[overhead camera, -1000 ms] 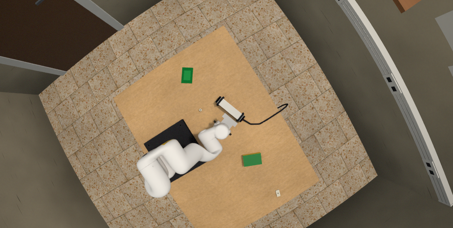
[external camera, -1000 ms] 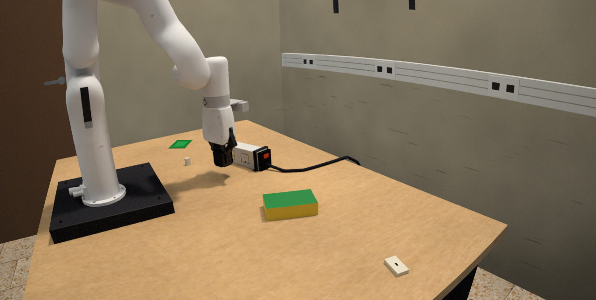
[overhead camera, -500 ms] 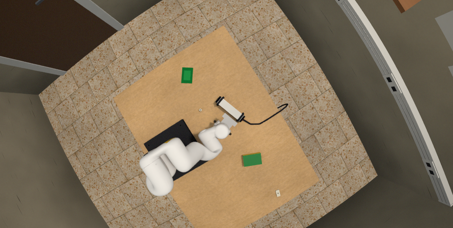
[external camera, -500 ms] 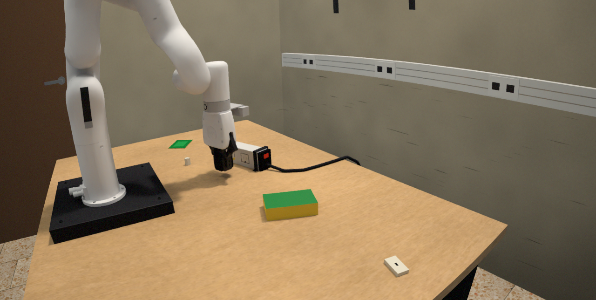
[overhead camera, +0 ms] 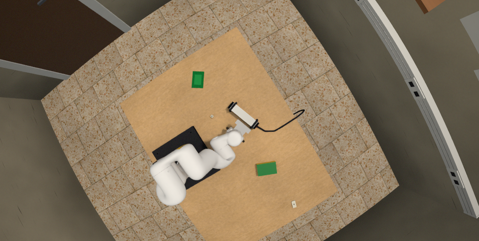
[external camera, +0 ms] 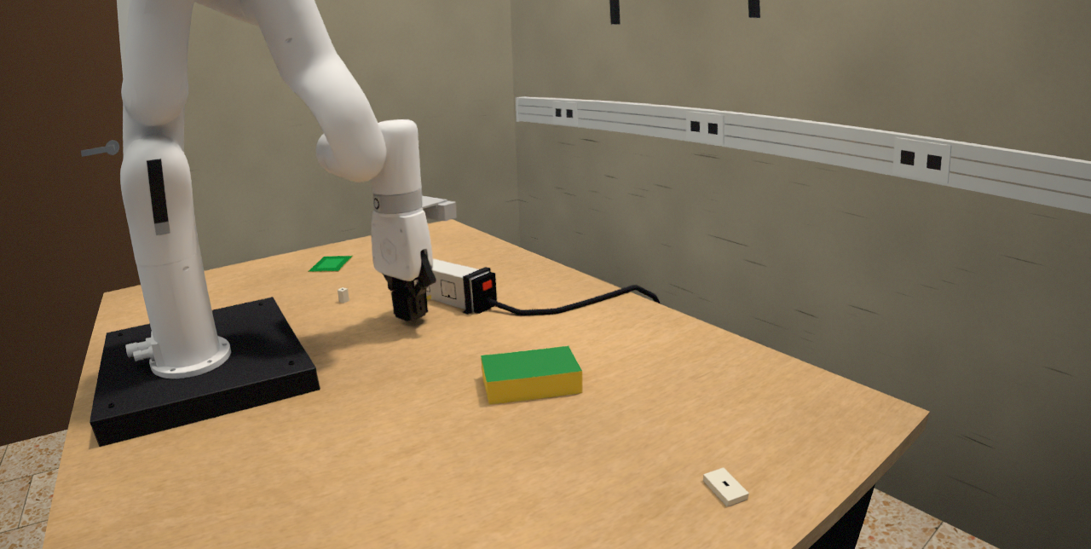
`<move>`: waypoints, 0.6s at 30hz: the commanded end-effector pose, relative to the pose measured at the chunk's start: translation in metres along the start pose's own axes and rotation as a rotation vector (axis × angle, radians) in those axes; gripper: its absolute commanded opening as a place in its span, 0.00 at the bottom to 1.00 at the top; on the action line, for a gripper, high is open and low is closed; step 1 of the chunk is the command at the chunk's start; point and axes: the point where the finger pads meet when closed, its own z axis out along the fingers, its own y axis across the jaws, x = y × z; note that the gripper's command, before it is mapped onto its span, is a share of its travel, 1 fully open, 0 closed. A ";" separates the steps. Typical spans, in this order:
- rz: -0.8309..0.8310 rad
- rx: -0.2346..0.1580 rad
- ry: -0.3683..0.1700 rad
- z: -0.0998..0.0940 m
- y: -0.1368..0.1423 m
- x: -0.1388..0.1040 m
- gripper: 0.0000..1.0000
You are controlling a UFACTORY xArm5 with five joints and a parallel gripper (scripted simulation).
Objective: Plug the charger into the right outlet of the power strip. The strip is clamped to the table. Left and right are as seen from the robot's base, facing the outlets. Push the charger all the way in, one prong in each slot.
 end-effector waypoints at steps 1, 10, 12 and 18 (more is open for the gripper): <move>0.000 -0.001 0.003 0.001 0.000 0.001 0.00; 0.000 -0.001 0.003 0.003 0.000 0.001 0.00; 0.000 -0.001 0.003 0.003 0.000 0.001 0.00; 0.000 -0.001 0.003 0.003 0.000 0.001 0.00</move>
